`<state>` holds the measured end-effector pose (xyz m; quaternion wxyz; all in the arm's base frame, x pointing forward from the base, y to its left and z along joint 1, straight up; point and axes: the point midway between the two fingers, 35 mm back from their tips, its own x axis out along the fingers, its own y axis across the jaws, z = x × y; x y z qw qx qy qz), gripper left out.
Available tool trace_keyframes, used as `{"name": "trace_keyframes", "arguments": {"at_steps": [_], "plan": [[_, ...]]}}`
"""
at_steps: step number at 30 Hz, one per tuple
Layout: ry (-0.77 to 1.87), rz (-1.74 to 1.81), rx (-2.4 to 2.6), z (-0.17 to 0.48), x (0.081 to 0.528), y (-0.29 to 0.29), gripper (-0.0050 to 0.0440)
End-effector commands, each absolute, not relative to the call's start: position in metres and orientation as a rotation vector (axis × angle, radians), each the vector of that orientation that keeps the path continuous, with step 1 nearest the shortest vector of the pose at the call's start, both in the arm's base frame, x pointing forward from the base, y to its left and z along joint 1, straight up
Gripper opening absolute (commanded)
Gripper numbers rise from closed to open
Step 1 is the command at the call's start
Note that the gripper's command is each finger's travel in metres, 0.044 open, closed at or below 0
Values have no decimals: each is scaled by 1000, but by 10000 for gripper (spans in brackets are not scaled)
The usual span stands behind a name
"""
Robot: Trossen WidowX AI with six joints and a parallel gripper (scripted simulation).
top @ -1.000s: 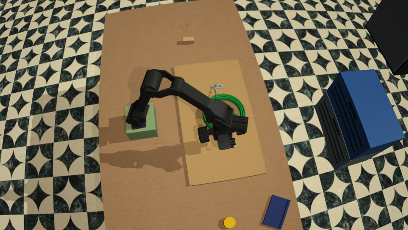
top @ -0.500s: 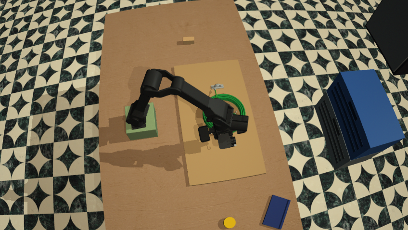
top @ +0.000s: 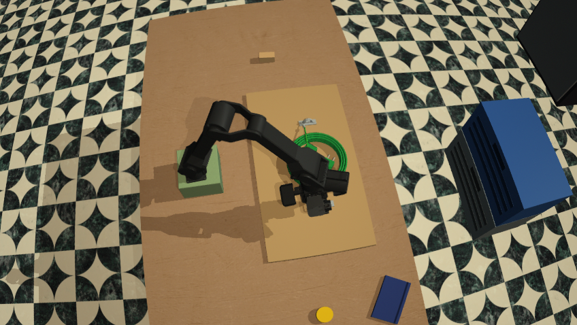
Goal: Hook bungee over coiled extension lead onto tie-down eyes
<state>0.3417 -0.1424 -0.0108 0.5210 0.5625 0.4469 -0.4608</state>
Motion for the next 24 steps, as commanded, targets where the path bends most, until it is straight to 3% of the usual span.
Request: {"name": "trace_keyframes", "arguments": {"at_steps": [1, 24], "plan": [[1035, -1125, 1345, -14, 341, -156, -50], [1032, -1092, 1361, -16, 345, -151, -50]]}}
